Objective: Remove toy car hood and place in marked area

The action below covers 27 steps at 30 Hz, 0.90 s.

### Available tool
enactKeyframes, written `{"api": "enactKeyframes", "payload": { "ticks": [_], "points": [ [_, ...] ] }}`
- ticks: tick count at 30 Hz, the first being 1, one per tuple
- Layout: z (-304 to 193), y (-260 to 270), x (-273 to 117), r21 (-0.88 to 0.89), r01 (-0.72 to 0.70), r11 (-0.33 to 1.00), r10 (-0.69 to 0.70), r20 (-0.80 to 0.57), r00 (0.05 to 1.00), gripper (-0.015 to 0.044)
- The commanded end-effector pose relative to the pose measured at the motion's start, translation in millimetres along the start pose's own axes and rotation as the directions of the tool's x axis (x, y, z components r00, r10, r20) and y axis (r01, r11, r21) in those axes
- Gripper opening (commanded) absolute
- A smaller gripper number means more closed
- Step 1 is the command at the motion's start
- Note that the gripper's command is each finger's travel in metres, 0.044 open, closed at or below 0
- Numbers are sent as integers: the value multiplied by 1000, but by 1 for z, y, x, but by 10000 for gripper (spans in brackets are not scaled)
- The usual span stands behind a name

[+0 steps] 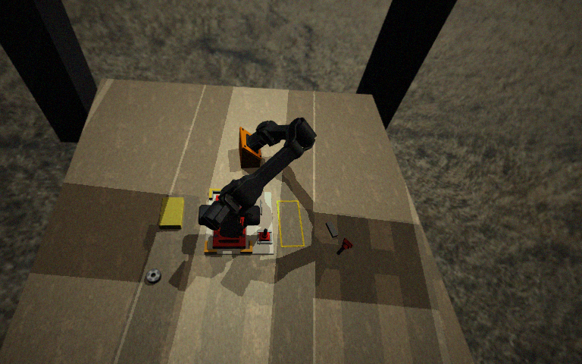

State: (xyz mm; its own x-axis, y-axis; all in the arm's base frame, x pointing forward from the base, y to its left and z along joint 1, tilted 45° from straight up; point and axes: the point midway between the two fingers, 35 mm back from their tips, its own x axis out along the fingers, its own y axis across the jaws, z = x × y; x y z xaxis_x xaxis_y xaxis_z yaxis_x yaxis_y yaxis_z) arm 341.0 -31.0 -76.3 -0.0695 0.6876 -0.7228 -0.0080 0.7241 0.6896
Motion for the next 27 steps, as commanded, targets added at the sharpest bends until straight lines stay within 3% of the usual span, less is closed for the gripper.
{"api": "enactKeyframes", "payload": {
  "ticks": [1, 16, 20, 27],
  "points": [
    [-1, 1, 3, 6, -4, 1000, 4, -2, 1000, 440],
    [-1, 1, 11, 6, -5, 1000, 5, -2, 1000, 440],
    [0, 0, 8, 0, 0, 1000, 0, 0, 1000, 335],
    [0, 0, 8, 0, 0, 1000, 0, 0, 1000, 288]
  ]
}}
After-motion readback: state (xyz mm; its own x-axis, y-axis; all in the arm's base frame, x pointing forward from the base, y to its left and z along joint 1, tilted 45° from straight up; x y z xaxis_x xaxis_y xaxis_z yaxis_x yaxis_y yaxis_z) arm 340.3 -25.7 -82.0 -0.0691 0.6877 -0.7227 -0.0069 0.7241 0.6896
